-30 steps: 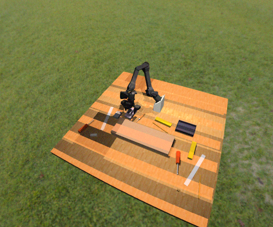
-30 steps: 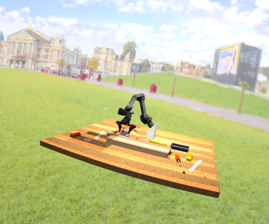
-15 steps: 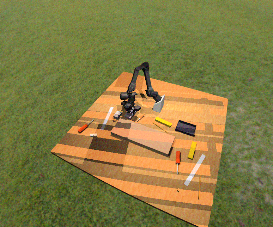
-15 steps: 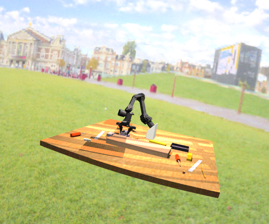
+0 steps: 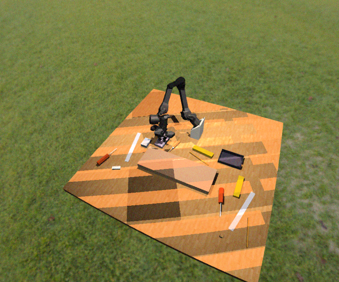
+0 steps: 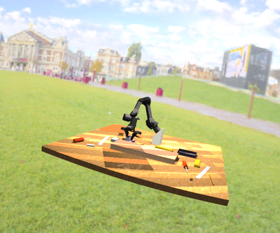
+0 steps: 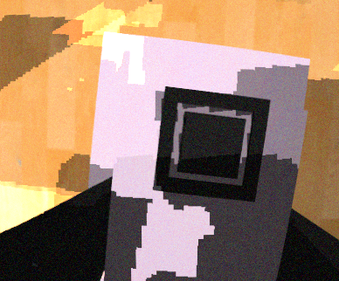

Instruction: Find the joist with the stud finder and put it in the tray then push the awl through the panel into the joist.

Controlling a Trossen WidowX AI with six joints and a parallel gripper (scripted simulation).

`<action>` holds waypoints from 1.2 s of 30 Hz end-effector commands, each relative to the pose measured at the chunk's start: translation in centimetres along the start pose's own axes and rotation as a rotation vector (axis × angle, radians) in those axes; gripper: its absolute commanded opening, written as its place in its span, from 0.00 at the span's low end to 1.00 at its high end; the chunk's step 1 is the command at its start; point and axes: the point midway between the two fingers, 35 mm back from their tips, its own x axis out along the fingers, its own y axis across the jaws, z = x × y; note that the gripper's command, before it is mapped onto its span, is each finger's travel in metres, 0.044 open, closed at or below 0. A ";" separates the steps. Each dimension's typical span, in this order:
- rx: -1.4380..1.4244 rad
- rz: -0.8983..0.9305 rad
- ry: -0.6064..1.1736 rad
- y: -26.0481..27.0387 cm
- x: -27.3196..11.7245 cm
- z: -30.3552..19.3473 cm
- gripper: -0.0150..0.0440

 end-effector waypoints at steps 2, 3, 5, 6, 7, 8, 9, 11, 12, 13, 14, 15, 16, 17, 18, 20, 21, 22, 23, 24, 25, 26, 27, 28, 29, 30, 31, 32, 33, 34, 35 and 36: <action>-0.006 0.002 -0.003 0.0 0.0 0.1 0.56; -0.006 0.002 -0.003 0.0 0.0 0.1 0.55; -0.006 0.002 -0.003 0.0 0.0 0.1 0.53; -0.006 0.002 -0.003 0.0 0.0 0.1 0.48; -0.006 0.004 -0.003 0.1 -0.1 0.2 0.44; -0.005 0.006 -0.002 0.1 -0.3 0.2 0.39; -0.004 0.008 -0.001 0.1 -0.5 0.4 0.35; -0.002 0.014 0.001 0.2 -1.0 0.7 0.26; -0.001 0.016 0.002 0.3 -1.3 0.8 0.25; 0.000 0.019 0.003 0.3 -1.7 1.0 0.25; 0.001 0.021 0.004 0.4 -2.0 1.1 0.25; 0.002 0.023 0.005 0.4 -2.3 1.3 0.25; 0.002 0.025 0.006 0.5 -2.6 1.4 0.25; 0.002 0.027 0.007 0.5 -3.0 1.6 0.25; 0.003 0.028 0.008 0.5 -3.3 1.7 0.25; 0.003 0.030 0.009 0.6 -4.0 1.9 0.25; 0.003 0.030 0.009 0.6 -4.4 2.0 0.25; 0.003 0.030 0.010 0.6 -4.7 2.1 0.25; 0.003 0.030 0.010 0.6 -5.1 2.2 0.25; 0.002 0.030 0.010 0.6 -5.5 2.3 0.25; 0.002 0.029 0.010 0.6 -5.8 2.4 0.25; 0.001 0.028 0.010 0.6 -6.2 2.4 0.25; 0.001 0.027 0.009 0.5 -6.6 2.5 0.25; 0.000 0.026 0.009 0.5 -6.9 2.6 0.25; 0.000 0.024 0.008 0.5 -7.3 2.6 0.25; -0.001 0.022 0.007 0.4 -7.7 2.7 0.25; -0.002 0.020 0.006 0.4 -8.1 2.7 0.25; -0.003 0.018 0.005 0.3 -8.4 2.8 0.25; -0.004 0.016 0.003 0.3 -8.8 2.8 0.25; -0.005 0.013 0.002 0.2 -9.2 2.8 0.25; -0.005 0.011 0.000 0.2 -9.5 2.8 0.25; -0.006 0.009 -0.001 0.1 -9.7 2.8 0.25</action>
